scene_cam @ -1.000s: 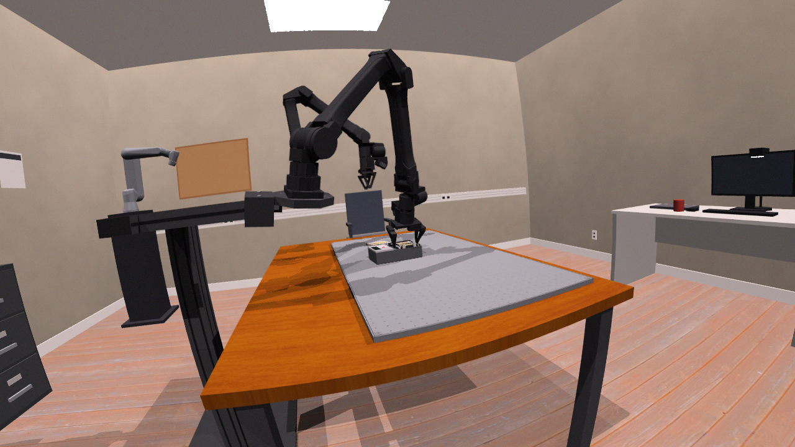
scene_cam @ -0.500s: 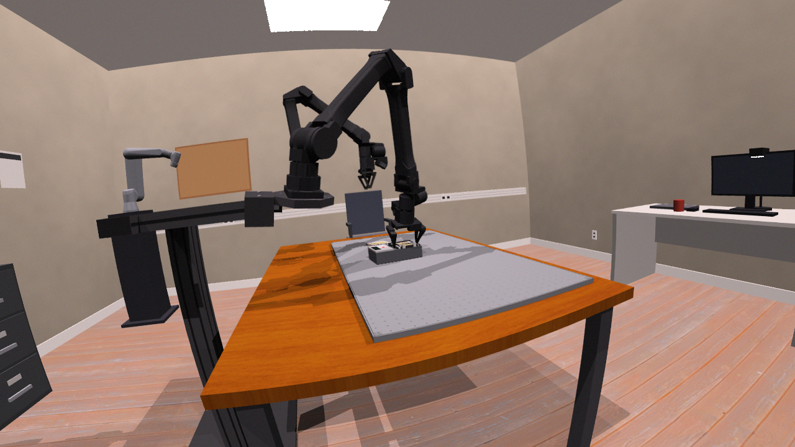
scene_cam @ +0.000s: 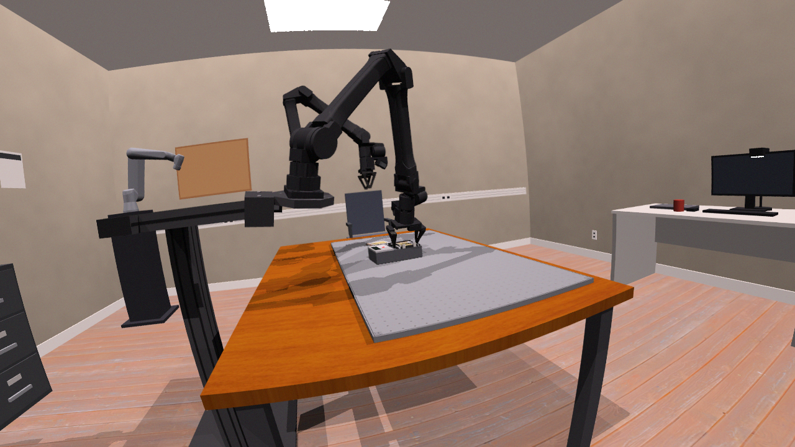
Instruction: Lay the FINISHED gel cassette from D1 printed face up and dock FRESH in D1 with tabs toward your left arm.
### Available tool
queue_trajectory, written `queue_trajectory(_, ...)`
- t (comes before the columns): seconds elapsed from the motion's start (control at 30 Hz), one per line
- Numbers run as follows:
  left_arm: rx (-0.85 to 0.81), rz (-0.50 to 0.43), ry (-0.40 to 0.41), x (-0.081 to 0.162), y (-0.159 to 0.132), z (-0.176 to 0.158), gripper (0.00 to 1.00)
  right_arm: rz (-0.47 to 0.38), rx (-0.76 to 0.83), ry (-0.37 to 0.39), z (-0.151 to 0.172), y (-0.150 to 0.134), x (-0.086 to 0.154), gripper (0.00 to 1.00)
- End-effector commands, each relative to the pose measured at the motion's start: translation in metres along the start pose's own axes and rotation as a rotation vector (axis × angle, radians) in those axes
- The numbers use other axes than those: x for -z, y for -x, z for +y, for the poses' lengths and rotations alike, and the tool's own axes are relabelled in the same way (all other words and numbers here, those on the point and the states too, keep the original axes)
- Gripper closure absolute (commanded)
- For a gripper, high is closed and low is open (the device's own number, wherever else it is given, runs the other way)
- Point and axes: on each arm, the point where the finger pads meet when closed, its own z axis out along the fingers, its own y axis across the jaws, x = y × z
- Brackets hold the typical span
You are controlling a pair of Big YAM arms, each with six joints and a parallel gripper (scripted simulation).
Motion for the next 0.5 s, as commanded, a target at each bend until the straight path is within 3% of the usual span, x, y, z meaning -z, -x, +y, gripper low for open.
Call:
queue_trajectory(0.0,-0.005,-0.029,0.001,0.0120,0.0173,0.0042,0.00,-0.004,0.002,-0.007,-0.0031,0.0027,0.0106,0.02)
queue_trajectory(0.47,-0.005,-0.029,0.001,0.0120,0.0173,0.0042,0.00,-0.004,0.002,-0.007,-0.0031,0.0027,0.0146,0.02)
